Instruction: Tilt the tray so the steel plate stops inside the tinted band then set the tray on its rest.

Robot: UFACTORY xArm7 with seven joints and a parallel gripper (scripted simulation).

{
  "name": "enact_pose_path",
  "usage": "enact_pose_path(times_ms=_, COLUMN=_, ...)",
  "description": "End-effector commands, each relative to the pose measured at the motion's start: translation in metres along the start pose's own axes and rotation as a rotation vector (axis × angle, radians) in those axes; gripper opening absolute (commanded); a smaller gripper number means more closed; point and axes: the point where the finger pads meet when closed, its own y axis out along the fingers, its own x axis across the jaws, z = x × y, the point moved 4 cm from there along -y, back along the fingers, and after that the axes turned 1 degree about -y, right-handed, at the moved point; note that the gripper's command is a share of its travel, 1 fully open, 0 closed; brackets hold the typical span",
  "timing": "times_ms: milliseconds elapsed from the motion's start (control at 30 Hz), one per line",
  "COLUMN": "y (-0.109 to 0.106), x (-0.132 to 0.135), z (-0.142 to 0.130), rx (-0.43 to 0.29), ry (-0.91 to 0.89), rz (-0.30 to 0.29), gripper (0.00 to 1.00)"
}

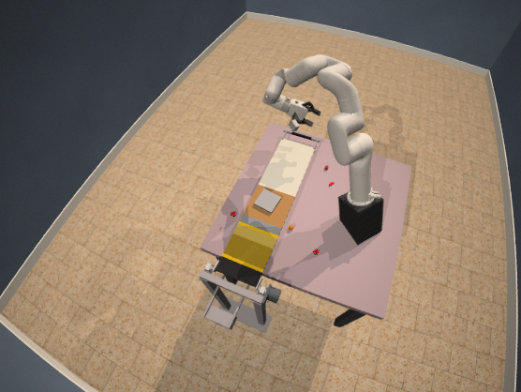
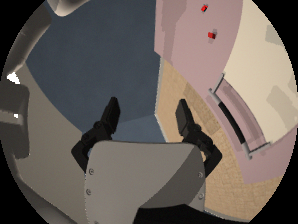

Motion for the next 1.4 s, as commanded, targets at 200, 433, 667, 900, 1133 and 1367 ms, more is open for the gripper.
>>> enact_pose_path(times_ms=200, y=0.005, x=0.012, z=0.004, rx=0.051, ry=0.093, rz=-0.115, gripper=1.00)
enact_pose_path(times_ms=433, y=0.006, x=0.016, z=0.006, rx=0.068, ry=0.121, rz=-0.144, gripper=1.00)
enact_pose_path(times_ms=667, y=0.006, x=0.018, z=0.006, rx=0.081, ry=0.141, rz=-0.166, gripper=1.00)
enact_pose_path(times_ms=900, y=0.008, x=0.030, z=0.010, rx=0.162, ry=0.263, rz=-0.283, gripper=1.00)
enact_pose_path(times_ms=1133, y=0.008, x=0.035, z=0.011, rx=0.200, ry=0.318, rz=-0.331, gripper=1.00)
enact_pose_path(times_ms=1367, y=0.007, x=0.042, z=0.012, rx=0.273, ry=0.421, rz=-0.413, gripper=1.00)
